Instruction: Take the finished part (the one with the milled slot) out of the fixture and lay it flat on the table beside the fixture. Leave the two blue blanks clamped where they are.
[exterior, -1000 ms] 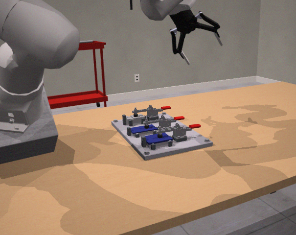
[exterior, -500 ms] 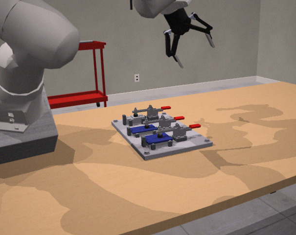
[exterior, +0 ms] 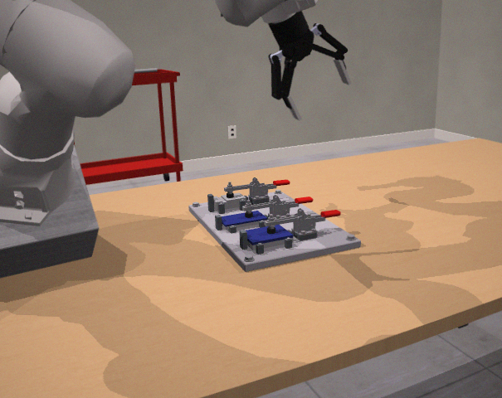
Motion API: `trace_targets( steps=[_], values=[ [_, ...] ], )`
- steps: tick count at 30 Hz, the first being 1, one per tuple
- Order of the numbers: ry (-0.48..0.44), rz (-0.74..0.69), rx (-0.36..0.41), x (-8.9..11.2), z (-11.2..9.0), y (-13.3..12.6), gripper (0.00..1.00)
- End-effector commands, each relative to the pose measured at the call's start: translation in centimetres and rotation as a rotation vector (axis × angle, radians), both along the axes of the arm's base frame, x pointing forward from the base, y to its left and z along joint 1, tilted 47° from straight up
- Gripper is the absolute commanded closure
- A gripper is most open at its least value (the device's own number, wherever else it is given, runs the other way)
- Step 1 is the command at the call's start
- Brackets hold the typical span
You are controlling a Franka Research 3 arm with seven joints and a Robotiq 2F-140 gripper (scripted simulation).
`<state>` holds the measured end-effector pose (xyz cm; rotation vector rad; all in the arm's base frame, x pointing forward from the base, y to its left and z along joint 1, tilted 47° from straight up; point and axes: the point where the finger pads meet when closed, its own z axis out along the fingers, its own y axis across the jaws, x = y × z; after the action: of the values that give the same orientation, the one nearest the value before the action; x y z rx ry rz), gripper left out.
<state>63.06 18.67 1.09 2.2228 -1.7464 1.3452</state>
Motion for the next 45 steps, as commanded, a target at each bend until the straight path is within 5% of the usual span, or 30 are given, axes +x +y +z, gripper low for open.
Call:
trace_targets(
  steps=[1, 7, 8, 15, 16, 23, 24, 31, 32, 38, 39, 45],
  values=[
    [0.144, 0.083, -0.139, -1.5, -0.3, -0.7, 0.0],
    [0.144, 0.083, -0.139, -1.5, -0.3, -0.7, 0.0],
    [0.241, 0.133, -0.212, -3.4, -0.9, -1.1, 0.0],
    [0.241, 0.133, -0.212, -3.4, -0.9, -1.1, 0.0],
    [0.342, 0.186, -0.282, -5.4, -1.4, -1.5, 0.0],
    [0.342, 0.186, -0.282, -5.4, -1.4, -1.5, 0.0],
    [0.446, 0.242, -0.347, -7.4, -1.9, -1.8, 0.0],
    [0.446, 0.242, -0.347, -7.4, -1.9, -1.8, 0.0],
    [0.551, 0.301, -0.408, -9.5, -2.3, -2.2, 0.0],
    [0.551, 0.301, -0.408, -9.5, -2.3, -2.2, 0.0],
    [0.654, 0.361, -0.462, -11.5, -2.6, -2.6, 0.0],
    [0.654, 0.361, -0.462, -11.5, -2.6, -2.6, 0.0]
  ],
)
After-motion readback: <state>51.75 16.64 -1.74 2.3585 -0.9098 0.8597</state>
